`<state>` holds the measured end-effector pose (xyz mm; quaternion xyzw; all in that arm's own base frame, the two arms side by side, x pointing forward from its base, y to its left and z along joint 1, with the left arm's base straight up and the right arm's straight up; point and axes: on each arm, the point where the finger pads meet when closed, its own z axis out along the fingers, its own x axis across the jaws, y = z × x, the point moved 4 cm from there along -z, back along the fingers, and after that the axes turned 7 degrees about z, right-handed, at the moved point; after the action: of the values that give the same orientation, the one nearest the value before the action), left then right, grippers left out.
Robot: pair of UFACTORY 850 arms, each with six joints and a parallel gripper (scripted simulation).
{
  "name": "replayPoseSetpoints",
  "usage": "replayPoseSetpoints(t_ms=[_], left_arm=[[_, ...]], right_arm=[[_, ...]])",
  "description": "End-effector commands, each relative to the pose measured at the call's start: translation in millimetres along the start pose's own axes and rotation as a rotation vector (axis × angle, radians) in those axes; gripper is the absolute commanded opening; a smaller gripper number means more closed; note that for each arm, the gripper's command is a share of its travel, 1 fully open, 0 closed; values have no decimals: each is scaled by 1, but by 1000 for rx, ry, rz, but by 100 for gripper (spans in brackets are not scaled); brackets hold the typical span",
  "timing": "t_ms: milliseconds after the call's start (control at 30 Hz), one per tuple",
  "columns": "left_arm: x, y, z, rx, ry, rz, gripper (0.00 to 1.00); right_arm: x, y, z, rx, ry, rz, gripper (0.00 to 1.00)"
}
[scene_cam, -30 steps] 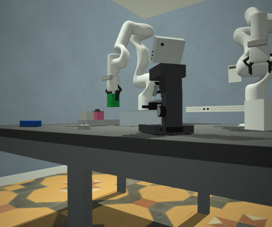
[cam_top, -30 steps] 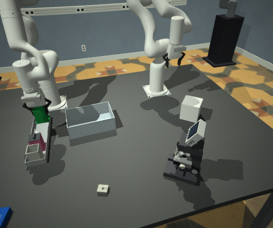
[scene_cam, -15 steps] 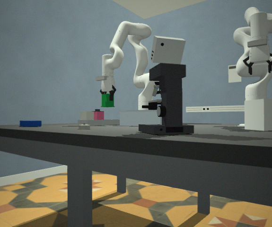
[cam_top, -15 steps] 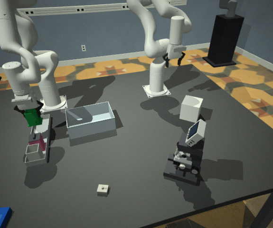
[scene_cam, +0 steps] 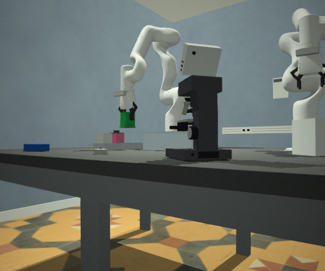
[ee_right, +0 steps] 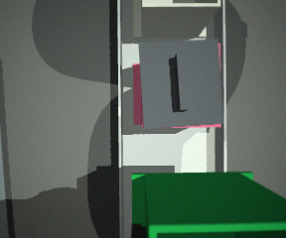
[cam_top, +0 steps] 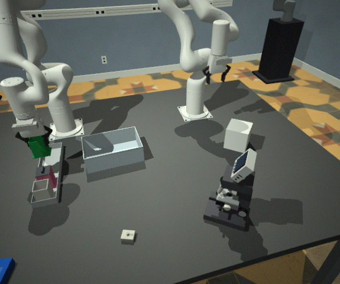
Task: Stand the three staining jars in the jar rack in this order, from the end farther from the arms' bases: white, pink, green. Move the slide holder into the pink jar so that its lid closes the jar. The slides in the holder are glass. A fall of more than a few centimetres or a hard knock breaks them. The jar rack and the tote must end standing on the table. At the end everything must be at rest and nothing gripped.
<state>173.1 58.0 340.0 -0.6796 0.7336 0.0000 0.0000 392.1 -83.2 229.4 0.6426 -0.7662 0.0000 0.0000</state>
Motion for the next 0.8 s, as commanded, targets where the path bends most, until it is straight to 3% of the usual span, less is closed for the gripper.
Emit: replayPoseSetpoints(t_ms=[0, 767], left_arm=[[0, 0, -1, 1, -1, 0, 100], [0, 0, -1, 1, -1, 0, 100]], right_arm=[[0, -1, -1, 2, 0, 0, 0], [-1, 0, 3, 2, 0, 0, 0]])
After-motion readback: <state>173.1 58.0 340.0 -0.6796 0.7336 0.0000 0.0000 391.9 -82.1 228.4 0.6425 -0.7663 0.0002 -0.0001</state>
